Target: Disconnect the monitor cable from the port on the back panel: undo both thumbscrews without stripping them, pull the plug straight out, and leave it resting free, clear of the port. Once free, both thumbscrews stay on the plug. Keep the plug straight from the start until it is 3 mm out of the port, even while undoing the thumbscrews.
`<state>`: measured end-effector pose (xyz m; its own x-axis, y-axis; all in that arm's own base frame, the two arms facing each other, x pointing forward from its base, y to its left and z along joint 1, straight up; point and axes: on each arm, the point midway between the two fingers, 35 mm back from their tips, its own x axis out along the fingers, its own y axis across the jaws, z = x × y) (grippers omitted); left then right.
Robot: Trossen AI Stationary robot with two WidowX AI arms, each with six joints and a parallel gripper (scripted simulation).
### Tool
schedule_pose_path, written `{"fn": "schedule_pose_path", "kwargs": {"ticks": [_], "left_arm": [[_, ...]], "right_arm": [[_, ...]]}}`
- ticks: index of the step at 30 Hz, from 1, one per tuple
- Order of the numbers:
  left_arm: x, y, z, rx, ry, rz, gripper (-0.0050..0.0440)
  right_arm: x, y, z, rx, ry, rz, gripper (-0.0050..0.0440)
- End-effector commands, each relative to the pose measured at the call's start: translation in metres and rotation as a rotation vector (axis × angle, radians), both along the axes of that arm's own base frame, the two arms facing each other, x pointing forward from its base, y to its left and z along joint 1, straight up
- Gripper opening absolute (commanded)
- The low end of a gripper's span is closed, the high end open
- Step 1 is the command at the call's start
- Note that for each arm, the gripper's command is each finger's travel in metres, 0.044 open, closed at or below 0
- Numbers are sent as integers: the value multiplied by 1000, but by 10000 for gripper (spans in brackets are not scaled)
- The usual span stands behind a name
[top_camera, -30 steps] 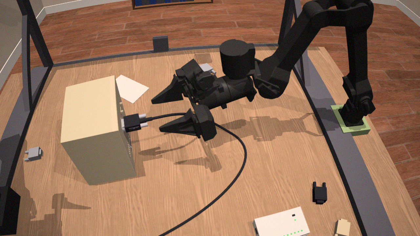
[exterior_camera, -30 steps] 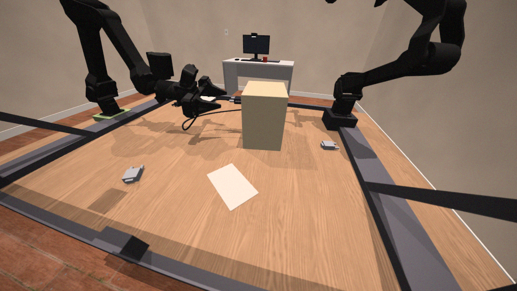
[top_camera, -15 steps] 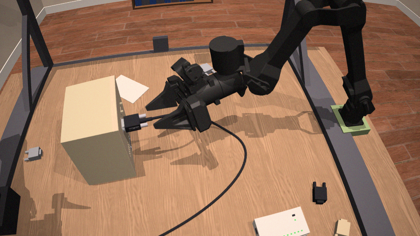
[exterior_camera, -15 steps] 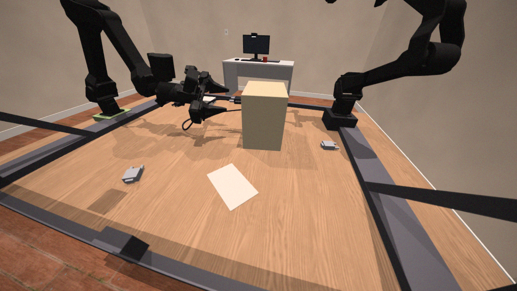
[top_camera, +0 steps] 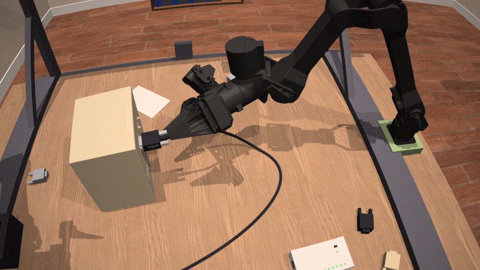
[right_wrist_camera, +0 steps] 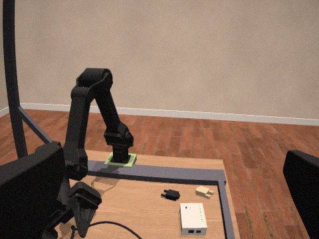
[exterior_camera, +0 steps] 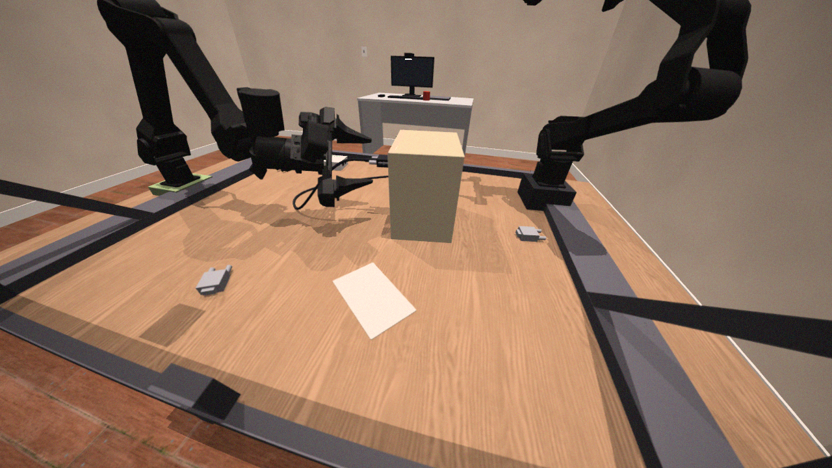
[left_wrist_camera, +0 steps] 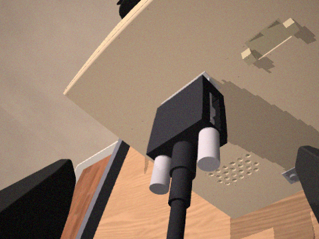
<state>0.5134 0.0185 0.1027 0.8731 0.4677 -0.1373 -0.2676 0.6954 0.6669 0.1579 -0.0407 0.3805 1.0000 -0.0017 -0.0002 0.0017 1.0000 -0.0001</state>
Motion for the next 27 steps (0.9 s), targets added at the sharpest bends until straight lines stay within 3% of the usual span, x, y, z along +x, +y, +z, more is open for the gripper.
{"fn": "schedule_pose_path", "kwargs": {"ticks": [1,19,27], "left_arm": [[6,-3,9,93,27,30,440],[12,-11,10,403,224,140,440],[12,-14,10,477,281,168,440]], "right_arm": [[0,1,3,-5,-1,2,440],[0,1,3,-5,-1,2,440],[0,1,3,-5,-1,2,440]]}}
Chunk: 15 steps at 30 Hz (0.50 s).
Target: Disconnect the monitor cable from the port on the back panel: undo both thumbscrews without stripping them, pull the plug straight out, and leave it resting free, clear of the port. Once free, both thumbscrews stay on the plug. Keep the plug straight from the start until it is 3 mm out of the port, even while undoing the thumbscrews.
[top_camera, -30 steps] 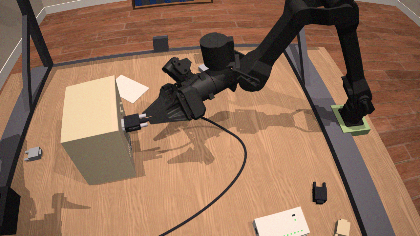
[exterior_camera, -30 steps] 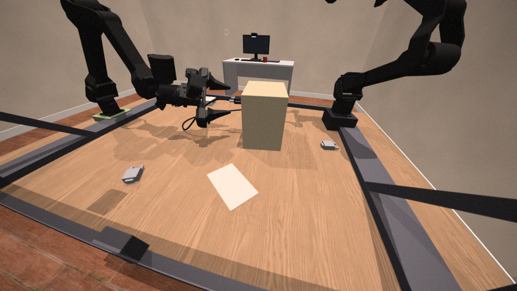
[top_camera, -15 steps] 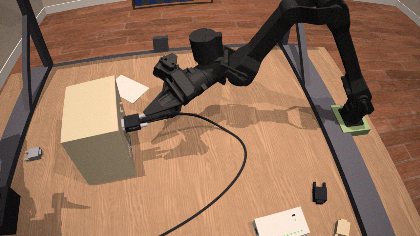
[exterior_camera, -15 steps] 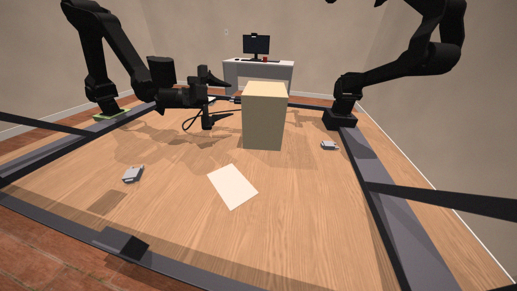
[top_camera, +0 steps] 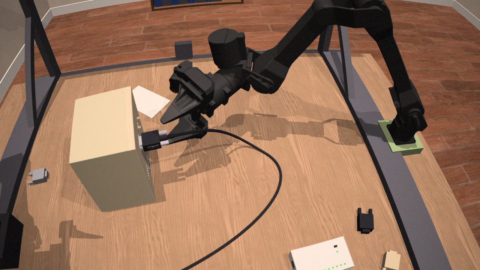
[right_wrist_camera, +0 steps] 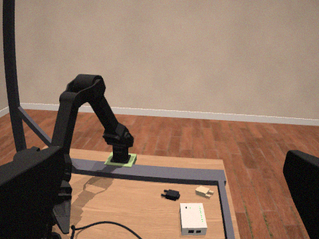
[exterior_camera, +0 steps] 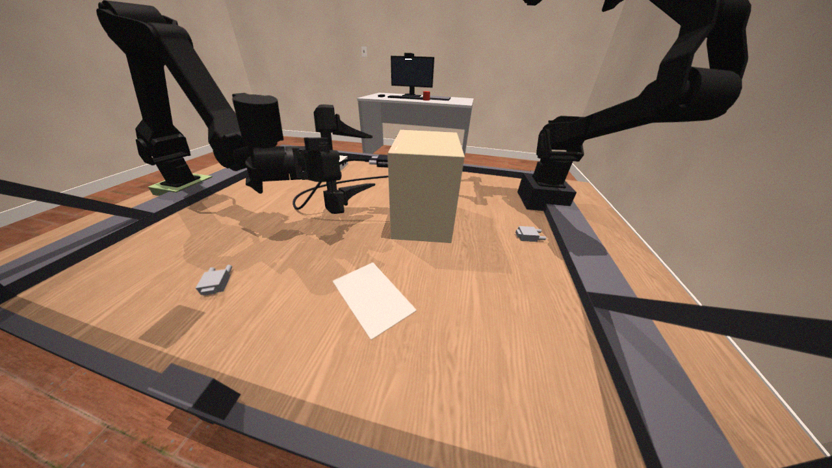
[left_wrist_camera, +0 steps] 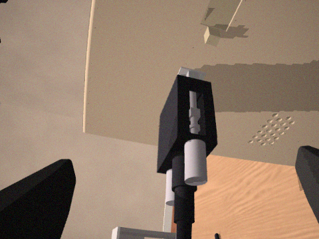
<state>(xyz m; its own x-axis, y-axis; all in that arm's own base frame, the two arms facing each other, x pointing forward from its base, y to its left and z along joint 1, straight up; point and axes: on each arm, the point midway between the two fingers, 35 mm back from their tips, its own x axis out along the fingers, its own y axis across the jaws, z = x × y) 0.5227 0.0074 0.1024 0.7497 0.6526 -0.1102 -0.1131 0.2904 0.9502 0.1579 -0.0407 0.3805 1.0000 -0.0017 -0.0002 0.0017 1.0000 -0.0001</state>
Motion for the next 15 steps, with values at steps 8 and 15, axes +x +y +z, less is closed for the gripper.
{"fn": "schedule_pose_path", "kwargs": {"ticks": [8,15], "left_arm": [[3,-5,10,87,50,37,440],[3,-6,10,105,65,45,440]], "right_arm": [[0,1,3,-5,-1,2,440],[0,1,3,-5,-1,2,440]]}}
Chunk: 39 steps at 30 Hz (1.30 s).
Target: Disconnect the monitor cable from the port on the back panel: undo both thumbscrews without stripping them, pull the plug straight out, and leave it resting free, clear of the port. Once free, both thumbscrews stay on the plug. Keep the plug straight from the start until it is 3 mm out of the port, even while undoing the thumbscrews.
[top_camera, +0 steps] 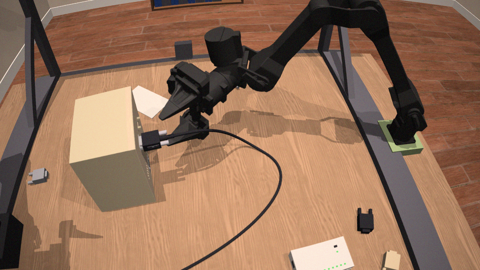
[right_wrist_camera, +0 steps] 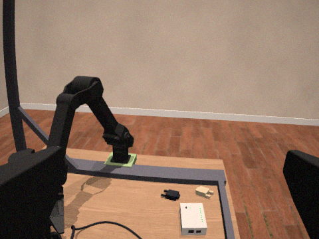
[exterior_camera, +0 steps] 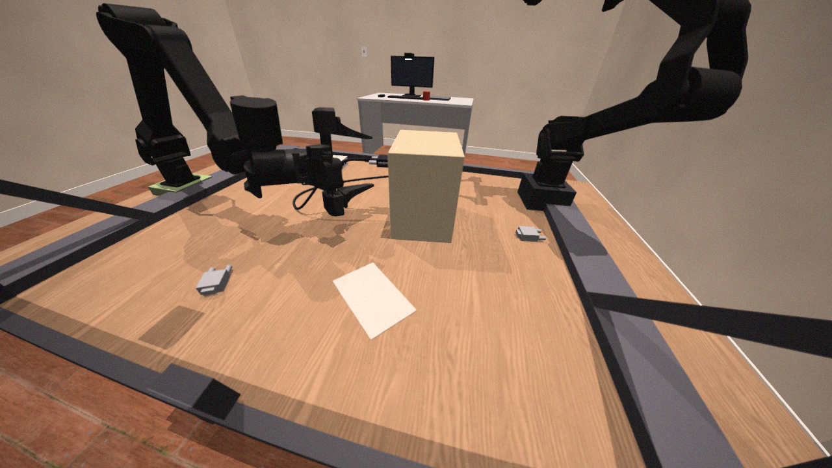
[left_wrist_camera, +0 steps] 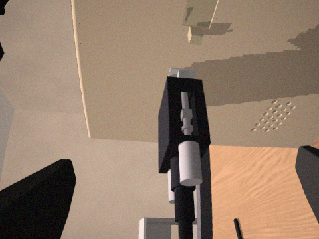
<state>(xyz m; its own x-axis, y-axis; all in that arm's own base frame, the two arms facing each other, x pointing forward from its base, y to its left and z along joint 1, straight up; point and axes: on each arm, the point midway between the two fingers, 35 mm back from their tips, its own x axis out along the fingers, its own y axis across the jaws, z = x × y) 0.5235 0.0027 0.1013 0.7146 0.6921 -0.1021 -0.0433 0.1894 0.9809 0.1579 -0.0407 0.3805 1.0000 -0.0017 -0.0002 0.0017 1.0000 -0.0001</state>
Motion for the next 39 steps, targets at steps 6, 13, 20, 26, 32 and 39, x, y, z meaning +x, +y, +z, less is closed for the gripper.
{"fn": "schedule_pose_path", "kwargs": {"ticks": [6,13,20,26,32,39], "left_arm": [[2,-2,11,11,-12,7,440],[2,-2,11,11,-11,8,368],[2,-2,11,11,-11,8,248],[2,-2,11,11,-11,8,104],[2,-2,11,11,-11,8,0],[2,-2,11,7,-12,7,0]], "right_arm": [[0,1,3,-5,-1,2,440],[0,1,3,-5,-1,2,440],[0,1,3,-5,-1,2,440],[0,1,3,-5,-1,2,440],[0,1,3,-5,-1,2,440],[0,1,3,-5,-1,2,440]]}}
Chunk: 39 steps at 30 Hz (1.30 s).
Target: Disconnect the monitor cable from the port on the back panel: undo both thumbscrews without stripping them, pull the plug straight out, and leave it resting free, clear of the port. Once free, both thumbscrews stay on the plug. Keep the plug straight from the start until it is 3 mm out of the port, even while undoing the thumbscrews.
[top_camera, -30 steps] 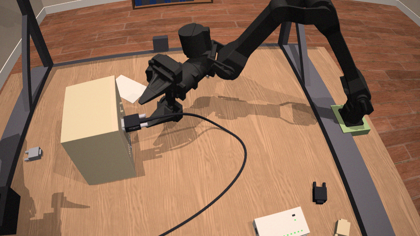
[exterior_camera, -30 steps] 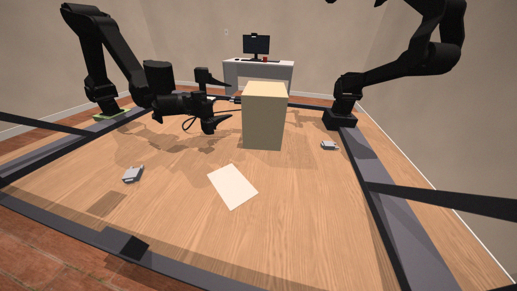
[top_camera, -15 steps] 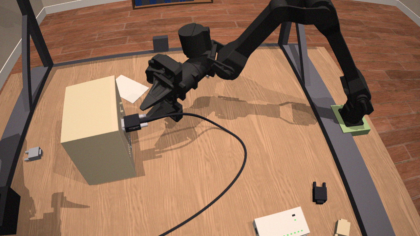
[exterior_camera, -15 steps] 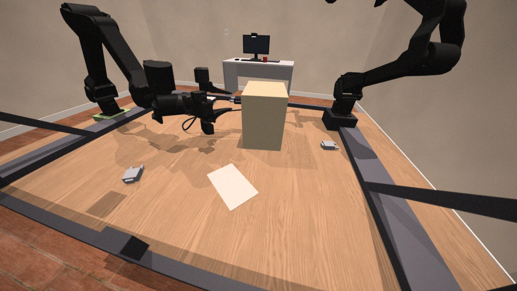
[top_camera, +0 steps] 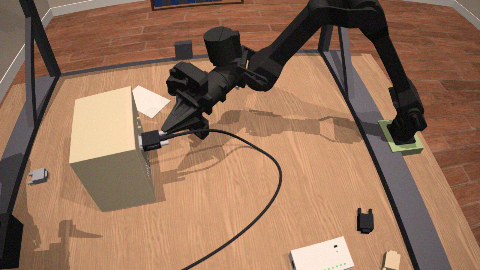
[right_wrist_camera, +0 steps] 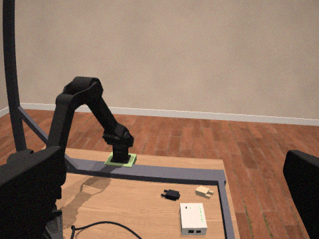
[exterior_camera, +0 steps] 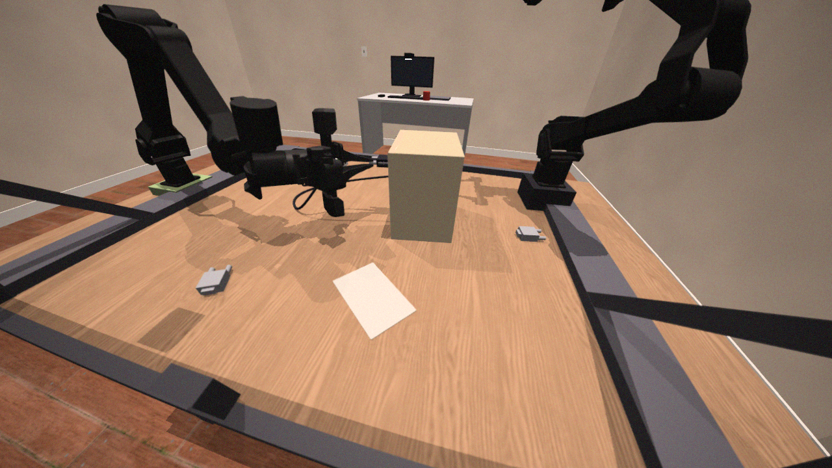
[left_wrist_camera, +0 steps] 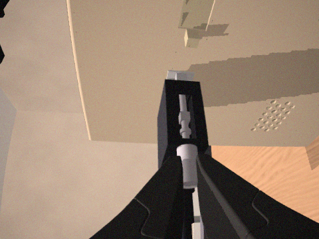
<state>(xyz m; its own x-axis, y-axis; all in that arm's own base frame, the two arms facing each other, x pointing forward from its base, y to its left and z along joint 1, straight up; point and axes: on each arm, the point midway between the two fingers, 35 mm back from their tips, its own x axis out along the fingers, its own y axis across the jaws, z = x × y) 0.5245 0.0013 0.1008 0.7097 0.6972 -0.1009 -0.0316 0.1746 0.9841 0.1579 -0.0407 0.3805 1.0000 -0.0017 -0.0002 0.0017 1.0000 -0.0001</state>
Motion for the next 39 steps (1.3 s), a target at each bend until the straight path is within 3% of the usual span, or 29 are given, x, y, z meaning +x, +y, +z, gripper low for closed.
{"fn": "schedule_pose_path", "kwargs": {"ticks": [1,39], "left_arm": [[1,0,12,-20,-27,2,0],[1,3,20,-376,-90,-2,0]], "right_arm": [[0,1,3,-5,-1,2,440],[0,1,3,-5,-1,2,440]]}}
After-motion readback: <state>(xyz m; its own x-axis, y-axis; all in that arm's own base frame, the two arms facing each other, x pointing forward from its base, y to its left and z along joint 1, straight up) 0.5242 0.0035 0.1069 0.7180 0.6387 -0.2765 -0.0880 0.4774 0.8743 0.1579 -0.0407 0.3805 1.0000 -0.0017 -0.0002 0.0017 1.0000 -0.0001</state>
